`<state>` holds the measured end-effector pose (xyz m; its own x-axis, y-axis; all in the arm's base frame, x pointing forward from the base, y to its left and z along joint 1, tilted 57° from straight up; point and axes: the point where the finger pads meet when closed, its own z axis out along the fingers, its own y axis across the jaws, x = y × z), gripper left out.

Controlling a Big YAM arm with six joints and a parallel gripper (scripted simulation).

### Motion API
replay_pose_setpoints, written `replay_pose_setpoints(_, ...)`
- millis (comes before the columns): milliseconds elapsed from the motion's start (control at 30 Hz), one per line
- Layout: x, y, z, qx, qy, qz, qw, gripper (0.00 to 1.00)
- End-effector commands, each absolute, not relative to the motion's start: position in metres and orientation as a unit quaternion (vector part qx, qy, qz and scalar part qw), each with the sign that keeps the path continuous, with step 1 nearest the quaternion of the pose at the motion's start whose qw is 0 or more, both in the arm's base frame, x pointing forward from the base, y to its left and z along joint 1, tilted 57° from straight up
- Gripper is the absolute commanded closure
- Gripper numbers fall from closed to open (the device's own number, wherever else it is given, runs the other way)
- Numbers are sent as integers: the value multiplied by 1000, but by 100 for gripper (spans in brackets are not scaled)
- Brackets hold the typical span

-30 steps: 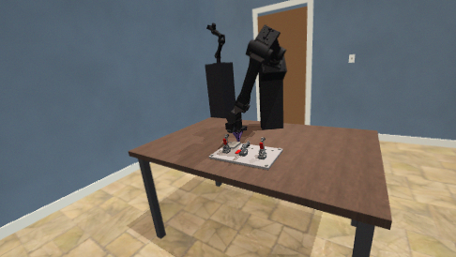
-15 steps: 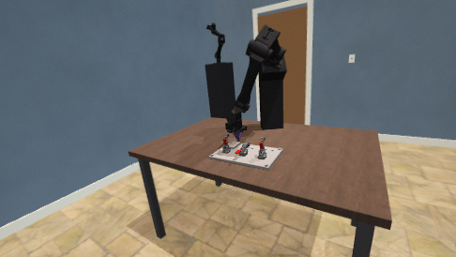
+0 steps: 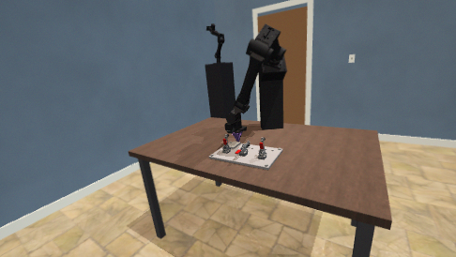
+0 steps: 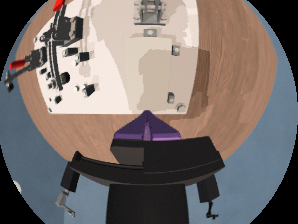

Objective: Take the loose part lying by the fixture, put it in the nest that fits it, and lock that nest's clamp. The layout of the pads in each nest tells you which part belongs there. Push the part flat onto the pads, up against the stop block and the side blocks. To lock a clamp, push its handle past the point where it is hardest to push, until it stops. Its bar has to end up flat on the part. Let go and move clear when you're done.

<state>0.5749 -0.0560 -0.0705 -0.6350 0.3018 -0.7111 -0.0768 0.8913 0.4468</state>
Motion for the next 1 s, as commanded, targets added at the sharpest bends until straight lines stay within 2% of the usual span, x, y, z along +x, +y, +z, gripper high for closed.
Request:
replay_pose_setpoints(0,576,-57,-68,68,877,224,420,100)
replay_pose_setpoints(967,582,-64,-56,67,874,221,428,100)
